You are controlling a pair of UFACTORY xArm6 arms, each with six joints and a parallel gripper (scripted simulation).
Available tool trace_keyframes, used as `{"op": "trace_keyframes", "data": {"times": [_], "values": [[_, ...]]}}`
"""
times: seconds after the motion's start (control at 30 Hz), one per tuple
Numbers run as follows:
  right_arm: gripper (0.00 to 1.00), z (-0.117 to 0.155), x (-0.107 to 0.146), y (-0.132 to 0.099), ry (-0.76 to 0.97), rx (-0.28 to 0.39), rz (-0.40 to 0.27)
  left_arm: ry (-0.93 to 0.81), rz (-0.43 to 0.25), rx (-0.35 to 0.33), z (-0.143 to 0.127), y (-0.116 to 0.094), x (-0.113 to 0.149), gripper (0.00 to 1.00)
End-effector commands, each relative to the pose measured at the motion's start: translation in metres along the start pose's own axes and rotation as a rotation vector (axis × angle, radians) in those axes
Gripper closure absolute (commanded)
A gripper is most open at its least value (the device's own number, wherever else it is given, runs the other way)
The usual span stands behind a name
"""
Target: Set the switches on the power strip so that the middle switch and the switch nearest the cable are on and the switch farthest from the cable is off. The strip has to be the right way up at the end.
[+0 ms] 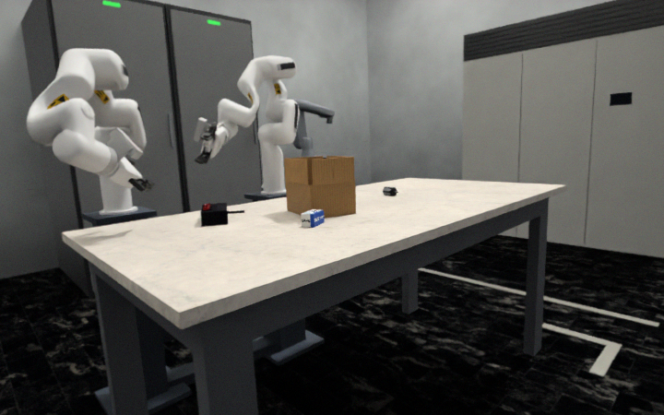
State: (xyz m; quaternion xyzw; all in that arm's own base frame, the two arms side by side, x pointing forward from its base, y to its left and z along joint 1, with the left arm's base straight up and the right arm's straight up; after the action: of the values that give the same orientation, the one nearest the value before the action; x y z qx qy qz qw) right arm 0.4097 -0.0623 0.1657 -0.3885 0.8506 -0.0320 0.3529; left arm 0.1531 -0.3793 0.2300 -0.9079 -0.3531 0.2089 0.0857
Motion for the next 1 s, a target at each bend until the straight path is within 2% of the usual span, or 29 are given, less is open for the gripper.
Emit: {"op": "trace_keyframes", "data": {"times": [0.0, 0.5, 0.97], "values": [[0.00, -0.001, -0.001, -0.001, -0.002, 0.004, -0.002, -0.005, -0.007, -0.008, -0.004, 0.001, -0.001, 0.00], [0.00, -0.001, -0.001, -0.001, -0.002, 0.004, -0.002, -0.037, -0.073, -0.042, -0.019, 0.007, 0.000, 0.00], [0.00, -0.001, -0.001, -0.001, -0.002, 0.004, -0.002, -0.099, -0.218, -0.087, -0.046, 0.017, 0.005, 0.00]]}}
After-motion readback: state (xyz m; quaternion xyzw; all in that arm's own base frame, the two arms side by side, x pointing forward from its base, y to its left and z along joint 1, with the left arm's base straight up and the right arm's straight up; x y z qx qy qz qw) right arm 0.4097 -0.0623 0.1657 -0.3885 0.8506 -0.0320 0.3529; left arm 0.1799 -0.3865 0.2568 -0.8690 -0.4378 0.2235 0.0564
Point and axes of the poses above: on each arm, the point where the finger pads meet when closed, its own y axis out along the fingers, its own z axis across the jaws, x = y × z, the point moved 5 cm from there along -y, back along the fingers, and after that the axes turned 7 degrees about y, right-handed, at the moved point
